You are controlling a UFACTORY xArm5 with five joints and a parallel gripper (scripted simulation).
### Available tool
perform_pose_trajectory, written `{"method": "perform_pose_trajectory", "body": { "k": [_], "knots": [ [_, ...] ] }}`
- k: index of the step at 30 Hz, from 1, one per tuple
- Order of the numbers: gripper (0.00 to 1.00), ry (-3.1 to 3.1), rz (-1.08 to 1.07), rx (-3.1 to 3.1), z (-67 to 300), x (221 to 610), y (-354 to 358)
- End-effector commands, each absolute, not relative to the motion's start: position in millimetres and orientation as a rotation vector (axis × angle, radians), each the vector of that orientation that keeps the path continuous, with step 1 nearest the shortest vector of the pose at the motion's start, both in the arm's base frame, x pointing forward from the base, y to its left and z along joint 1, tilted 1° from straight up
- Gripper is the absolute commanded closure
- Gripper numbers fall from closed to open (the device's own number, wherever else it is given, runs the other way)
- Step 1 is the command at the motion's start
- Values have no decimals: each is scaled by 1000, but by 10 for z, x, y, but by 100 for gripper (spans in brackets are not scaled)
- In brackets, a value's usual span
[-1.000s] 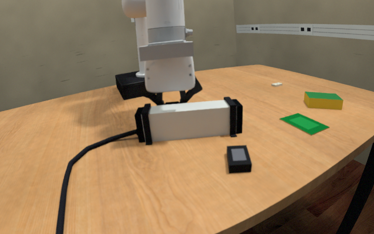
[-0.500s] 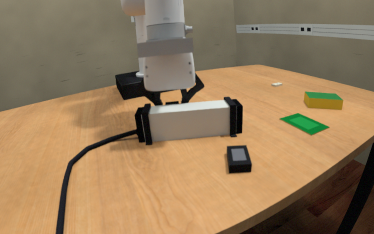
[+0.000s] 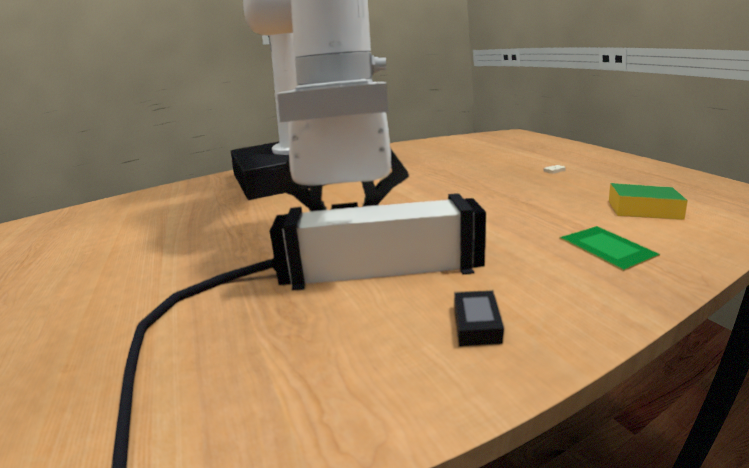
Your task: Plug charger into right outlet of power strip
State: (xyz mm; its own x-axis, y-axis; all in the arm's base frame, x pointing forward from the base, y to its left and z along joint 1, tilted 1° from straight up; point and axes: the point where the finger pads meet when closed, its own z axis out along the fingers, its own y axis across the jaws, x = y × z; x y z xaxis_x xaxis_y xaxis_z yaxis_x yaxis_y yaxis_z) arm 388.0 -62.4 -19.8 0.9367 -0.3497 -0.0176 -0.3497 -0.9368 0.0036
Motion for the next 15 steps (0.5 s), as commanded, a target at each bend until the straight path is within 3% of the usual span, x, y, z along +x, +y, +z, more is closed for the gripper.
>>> {"method": "perform_pose_trajectory", "body": {
  "k": [1,15],
  "knots": [
    [56,-558,-24,3091,-189,3891,-624],
    [56,-558,-24,3091,-46,3893,-625]
  ]
}}
